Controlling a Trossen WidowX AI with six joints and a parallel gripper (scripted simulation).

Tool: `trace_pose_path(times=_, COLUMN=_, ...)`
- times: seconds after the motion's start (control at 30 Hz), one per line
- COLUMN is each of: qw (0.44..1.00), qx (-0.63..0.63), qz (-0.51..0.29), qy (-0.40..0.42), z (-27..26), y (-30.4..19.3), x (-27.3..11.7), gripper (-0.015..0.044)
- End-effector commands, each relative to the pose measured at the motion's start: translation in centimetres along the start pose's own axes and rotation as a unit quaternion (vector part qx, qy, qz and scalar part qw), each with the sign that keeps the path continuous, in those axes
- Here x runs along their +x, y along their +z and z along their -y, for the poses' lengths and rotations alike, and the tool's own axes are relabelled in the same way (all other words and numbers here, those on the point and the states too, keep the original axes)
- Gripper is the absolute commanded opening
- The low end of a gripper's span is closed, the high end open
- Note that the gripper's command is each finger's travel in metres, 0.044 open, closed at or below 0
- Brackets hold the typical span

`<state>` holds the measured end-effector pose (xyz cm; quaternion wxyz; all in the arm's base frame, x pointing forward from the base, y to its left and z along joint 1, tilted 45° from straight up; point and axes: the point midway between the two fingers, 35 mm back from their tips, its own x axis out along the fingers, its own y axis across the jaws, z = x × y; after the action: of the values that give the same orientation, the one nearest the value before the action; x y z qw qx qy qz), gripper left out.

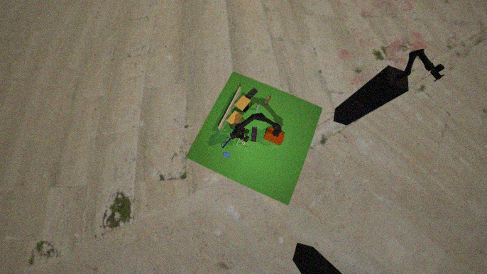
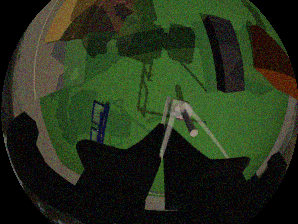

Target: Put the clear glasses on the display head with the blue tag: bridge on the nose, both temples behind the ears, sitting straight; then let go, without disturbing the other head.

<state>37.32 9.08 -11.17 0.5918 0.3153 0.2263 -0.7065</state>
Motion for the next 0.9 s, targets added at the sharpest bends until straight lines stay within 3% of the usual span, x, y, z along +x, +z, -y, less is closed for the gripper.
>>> trace_pose_path(times=0.0, qw=1.0, qx=0.007, qz=-0.004, qy=-0.003, z=-0.2, y=-0.2, x=0.3, gripper=0.0)
trace_pose_path(times=0.37, qw=1.0, qx=0.008, qz=-0.003, qy=-0.003, z=-0.1, y=-0.2, x=5.9, gripper=0.0)
trace_pose_path(times=0.87, qw=1.0, qx=0.008, qz=-0.003, qy=-0.002, z=-0.7, y=-1.0, x=6.0, gripper=0.0)
